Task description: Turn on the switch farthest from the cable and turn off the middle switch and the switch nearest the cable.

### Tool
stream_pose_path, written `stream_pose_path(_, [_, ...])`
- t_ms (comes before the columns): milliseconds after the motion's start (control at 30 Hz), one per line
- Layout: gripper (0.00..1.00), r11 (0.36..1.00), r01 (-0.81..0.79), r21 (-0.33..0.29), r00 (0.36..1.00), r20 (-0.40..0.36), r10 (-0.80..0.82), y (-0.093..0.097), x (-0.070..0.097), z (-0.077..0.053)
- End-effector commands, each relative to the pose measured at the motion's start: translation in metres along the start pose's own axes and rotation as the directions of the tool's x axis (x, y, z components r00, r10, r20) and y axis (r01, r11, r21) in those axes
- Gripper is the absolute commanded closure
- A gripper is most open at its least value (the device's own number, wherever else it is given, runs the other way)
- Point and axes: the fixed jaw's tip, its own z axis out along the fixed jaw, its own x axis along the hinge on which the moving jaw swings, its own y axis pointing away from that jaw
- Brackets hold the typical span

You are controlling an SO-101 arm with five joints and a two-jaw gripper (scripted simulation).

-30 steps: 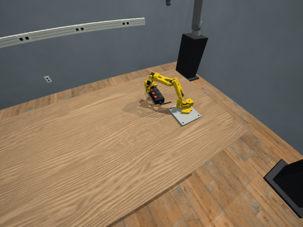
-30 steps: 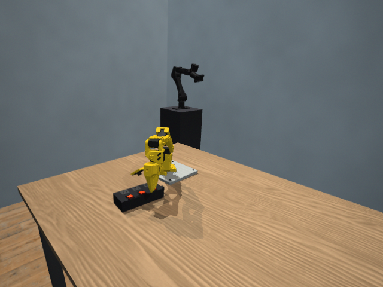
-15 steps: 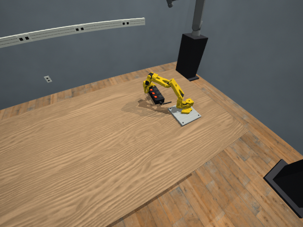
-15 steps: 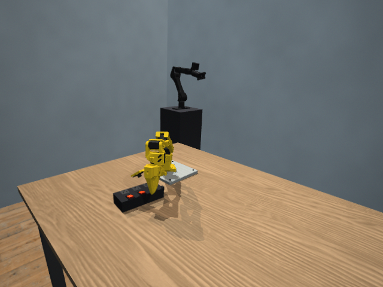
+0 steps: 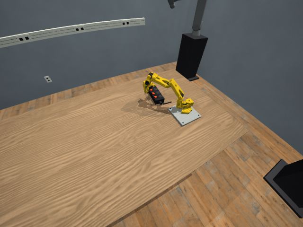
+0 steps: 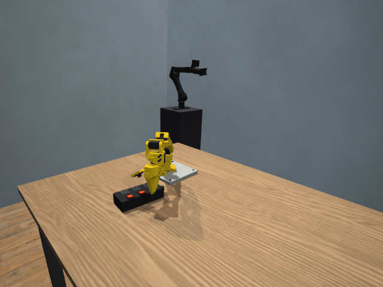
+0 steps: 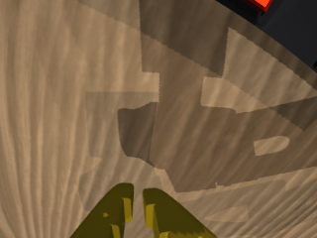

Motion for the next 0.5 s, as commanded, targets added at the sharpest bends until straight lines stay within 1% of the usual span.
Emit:
stream_pose_path(0, [1.00, 1.000, 0.015, 0.013, 1.000, 0.003, -0.015, -0.0020, 0.0016, 0.0016])
stream_pose_path(467, [1.00, 1.000, 0.018, 0.008, 1.000, 0.000, -0.018, -0.0012, 0.0030, 0.0021])
